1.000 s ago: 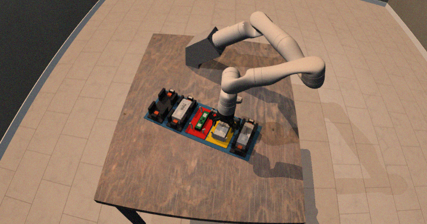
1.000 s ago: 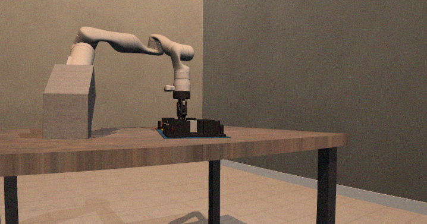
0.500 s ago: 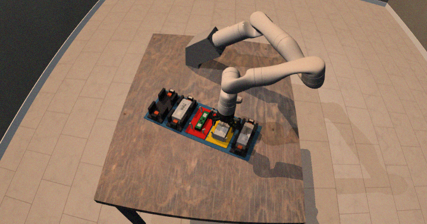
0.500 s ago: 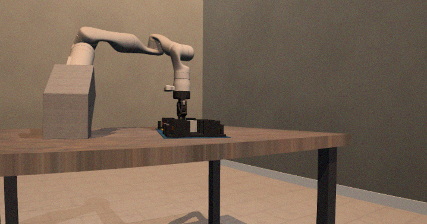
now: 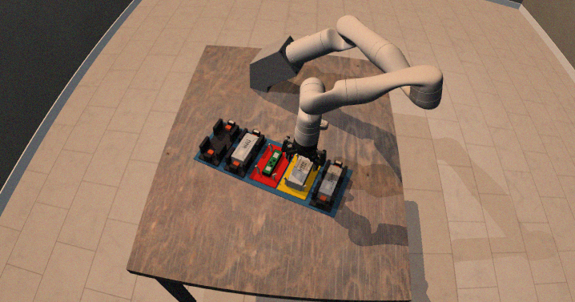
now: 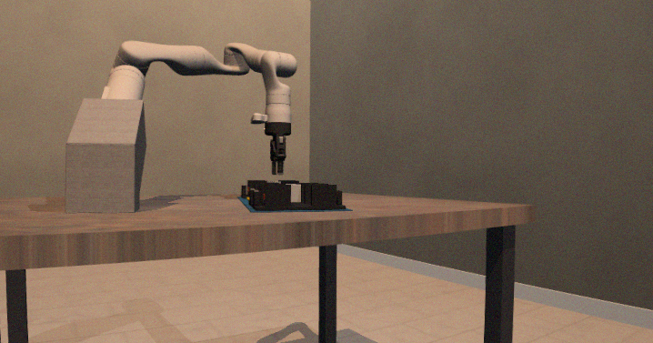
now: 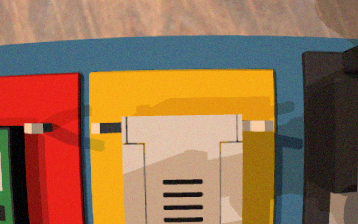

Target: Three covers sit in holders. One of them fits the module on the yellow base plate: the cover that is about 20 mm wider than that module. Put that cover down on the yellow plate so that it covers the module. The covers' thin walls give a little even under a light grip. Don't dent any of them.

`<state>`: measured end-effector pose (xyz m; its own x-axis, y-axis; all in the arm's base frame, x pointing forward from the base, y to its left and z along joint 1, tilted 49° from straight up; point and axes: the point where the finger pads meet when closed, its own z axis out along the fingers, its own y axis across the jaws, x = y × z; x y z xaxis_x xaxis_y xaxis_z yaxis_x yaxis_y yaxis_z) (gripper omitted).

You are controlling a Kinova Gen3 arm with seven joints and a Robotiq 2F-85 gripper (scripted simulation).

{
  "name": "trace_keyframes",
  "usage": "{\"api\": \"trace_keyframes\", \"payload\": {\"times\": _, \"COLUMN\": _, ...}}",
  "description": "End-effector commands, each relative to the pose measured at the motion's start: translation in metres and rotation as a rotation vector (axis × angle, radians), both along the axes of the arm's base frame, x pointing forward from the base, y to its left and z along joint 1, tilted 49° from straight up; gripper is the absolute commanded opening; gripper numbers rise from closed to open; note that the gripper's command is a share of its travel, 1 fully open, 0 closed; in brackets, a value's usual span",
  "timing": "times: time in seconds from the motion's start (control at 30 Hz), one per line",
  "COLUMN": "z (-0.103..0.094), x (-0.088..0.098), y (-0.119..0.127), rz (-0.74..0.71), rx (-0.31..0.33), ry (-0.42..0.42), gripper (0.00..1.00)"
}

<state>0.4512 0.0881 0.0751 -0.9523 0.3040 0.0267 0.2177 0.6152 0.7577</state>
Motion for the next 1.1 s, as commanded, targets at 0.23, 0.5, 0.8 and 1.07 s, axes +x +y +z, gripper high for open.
{"api": "trace_keyframes", "payload": {"times": 0.23, "z": 0.013, "x": -0.003, "y": -0.014, "rz": 0.000, "rx": 0.000, "ry": -0.001, "gripper": 1.00}}
{"api": "trace_keyframes", "payload": {"times": 0.5, "z": 0.044, "x": -0.014, "y": -0.049, "rz": 0.000, "rx": 0.000, "ry": -0.001, "gripper": 1.00}}
{"api": "trace_keyframes", "payload": {"times": 0.8, "z": 0.047, "x": -0.015, "y": -0.053, "rz": 0.000, "rx": 0.000, "ry": -0.001, "gripper": 1.00}}
{"api": "trace_keyframes", "payload": {"times": 1.07, "z": 0.042, "x": -0.013, "y": -0.047, "rz": 0.000, "rx": 0.000, "ry": -0.001, "gripper": 1.00}}
